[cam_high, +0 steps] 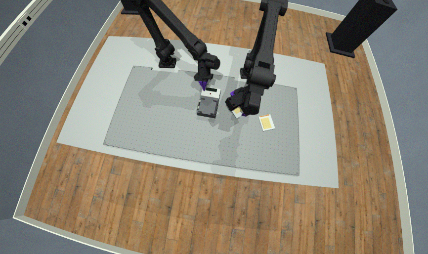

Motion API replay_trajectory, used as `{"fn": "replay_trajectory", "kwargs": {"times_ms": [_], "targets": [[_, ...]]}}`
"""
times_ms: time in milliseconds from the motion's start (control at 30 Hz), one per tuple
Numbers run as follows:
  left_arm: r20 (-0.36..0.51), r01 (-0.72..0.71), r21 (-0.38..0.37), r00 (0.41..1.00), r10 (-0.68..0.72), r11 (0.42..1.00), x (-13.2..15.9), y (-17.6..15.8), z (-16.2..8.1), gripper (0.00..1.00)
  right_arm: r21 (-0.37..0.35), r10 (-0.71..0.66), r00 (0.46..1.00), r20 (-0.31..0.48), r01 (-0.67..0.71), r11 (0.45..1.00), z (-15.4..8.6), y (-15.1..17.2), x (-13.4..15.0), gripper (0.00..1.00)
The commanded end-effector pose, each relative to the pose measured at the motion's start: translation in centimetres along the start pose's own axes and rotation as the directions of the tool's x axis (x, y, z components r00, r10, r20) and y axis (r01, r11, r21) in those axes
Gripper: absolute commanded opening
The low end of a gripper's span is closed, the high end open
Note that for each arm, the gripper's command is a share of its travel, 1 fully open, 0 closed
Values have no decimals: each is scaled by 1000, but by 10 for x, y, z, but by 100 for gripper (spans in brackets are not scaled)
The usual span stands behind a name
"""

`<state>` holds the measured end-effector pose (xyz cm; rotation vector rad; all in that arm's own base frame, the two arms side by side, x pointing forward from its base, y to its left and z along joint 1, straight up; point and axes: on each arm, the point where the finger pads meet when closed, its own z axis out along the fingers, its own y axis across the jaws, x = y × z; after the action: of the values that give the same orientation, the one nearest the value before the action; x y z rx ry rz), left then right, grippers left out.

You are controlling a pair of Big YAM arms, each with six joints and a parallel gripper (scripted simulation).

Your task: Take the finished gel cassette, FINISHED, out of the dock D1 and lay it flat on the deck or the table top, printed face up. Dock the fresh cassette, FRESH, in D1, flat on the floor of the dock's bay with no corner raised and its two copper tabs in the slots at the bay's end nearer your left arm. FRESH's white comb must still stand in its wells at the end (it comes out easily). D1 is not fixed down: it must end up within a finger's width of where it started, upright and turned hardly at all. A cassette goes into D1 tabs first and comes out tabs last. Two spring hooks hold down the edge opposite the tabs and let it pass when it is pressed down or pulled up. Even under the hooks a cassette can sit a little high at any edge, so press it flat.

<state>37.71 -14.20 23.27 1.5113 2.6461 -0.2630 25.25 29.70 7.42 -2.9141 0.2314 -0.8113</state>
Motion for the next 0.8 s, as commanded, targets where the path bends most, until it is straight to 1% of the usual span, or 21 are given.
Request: {"fn": "replay_trajectory", "kwargs": {"times_ms": [0, 33, 167, 233, 367, 767], "targets": [[39, -160, -11, 986, 160, 987, -20, -4, 0, 0, -119, -63, 993, 96, 74, 990, 38, 43, -41, 0], [44, -192, -7, 980, 192, 981, -23, -7, 2, 0, -119, -63, 993, 96, 74, 990, 38, 43, -41, 0], [44, -194, -7, 980, 194, 981, -34, -19, 13, 0, -119, -63, 993, 96, 74, 990, 38, 43, -41, 0], [54, -247, -11, 967, 247, 969, -37, -23, 18, 0, -119, -63, 993, 96, 74, 990, 38, 43, -41, 0], [54, -247, -11, 967, 247, 969, -40, -27, 22, 0, -119, -63, 993, 96, 74, 990, 38, 43, -41, 0], [54, -247, -11, 967, 247, 969, -56, -51, 50, 0, -119, -63, 993, 96, 74, 990, 38, 43, -41, 0]]}}
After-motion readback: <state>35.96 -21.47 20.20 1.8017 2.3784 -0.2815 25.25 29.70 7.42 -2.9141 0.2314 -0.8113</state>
